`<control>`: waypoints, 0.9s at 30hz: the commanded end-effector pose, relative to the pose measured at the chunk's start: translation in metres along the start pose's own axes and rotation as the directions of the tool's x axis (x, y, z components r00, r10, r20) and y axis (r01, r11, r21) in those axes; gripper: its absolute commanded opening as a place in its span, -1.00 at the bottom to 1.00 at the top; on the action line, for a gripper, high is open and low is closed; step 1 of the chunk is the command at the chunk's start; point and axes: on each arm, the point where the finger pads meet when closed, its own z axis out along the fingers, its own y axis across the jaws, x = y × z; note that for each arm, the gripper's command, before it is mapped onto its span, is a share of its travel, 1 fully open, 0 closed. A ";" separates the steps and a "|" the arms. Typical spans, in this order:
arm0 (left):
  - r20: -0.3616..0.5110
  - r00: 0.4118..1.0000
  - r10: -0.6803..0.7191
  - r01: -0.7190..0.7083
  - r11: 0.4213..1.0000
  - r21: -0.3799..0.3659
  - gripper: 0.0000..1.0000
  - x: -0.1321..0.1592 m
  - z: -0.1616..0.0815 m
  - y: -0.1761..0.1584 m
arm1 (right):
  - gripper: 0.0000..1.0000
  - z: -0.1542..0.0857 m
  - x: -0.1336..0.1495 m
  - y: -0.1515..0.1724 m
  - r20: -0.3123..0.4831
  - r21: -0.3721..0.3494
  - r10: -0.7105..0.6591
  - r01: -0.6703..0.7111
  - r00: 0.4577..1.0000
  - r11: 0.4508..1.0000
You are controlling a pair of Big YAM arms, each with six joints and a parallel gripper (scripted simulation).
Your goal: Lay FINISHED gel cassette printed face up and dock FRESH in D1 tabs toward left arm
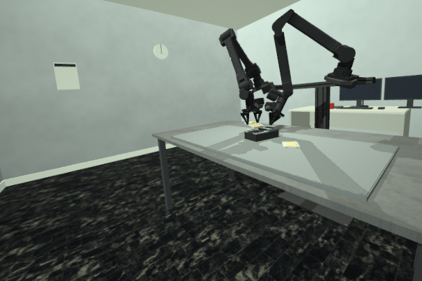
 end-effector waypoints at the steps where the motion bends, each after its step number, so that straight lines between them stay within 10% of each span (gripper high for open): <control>1: 0.002 1.000 -0.003 0.003 1.000 -0.002 -1.00 -0.002 -0.004 0.003 | -1.00 -0.002 -0.002 -0.002 0.005 0.006 0.000 0.000 1.000 1.000; 27: 0.000 1.000 -0.006 0.006 1.000 -0.001 -1.00 -0.002 -0.027 0.003 | -1.00 -0.002 -0.002 -0.002 0.005 0.006 0.000 0.000 1.000 1.000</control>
